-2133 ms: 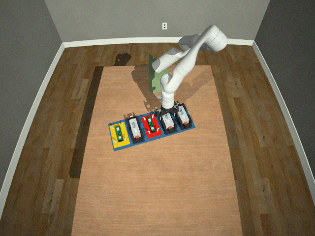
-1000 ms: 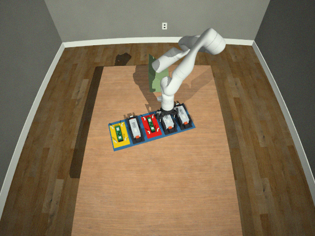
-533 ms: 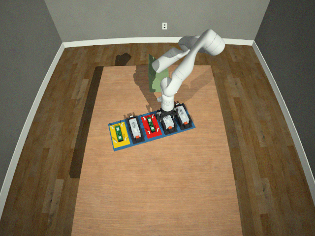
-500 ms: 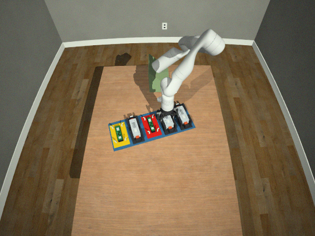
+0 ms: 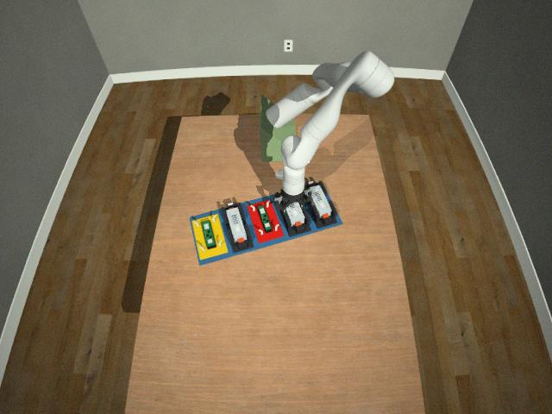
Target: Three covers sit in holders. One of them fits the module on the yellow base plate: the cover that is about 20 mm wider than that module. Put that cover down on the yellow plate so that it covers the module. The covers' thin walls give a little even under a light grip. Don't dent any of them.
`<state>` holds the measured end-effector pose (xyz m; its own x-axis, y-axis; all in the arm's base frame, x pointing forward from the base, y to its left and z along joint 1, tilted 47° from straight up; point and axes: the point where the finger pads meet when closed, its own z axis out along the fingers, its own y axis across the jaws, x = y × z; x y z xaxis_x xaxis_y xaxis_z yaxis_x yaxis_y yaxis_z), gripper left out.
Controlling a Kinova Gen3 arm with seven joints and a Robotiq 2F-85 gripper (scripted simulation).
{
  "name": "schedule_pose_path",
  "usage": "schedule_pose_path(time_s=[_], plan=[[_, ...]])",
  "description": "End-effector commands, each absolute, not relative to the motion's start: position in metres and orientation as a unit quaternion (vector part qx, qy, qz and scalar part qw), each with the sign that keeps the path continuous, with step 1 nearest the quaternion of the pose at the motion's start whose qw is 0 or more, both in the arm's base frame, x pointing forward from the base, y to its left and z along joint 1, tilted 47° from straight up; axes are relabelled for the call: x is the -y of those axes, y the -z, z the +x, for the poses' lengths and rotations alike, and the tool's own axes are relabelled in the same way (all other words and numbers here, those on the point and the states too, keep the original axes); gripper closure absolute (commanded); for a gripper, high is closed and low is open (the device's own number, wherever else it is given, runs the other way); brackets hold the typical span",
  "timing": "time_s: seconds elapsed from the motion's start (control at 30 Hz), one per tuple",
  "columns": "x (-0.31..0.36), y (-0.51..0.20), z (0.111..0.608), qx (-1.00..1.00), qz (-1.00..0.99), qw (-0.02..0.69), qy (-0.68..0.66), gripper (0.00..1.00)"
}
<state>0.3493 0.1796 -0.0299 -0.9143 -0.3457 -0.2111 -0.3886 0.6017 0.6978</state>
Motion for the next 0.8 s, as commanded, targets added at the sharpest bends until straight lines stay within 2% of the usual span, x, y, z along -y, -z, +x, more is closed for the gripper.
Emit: schedule_pose_path(time_s=[0.0,0.47,0.5,0.77], plan=[[-0.1790,0.0297,0.3498,-0.895,-0.205,0.028,-0.396,0.30],[-0.1790,0.0297,0.3498,-0.895,-0.205,0.028,-0.396,0.30],[-0.1790,0.0297,0.3498,-0.895,-0.205,0.028,-0.396,1.00],[-0.1790,0.0297,0.3498,-0.895,-0.205,0.028,-0.396,1.00]])
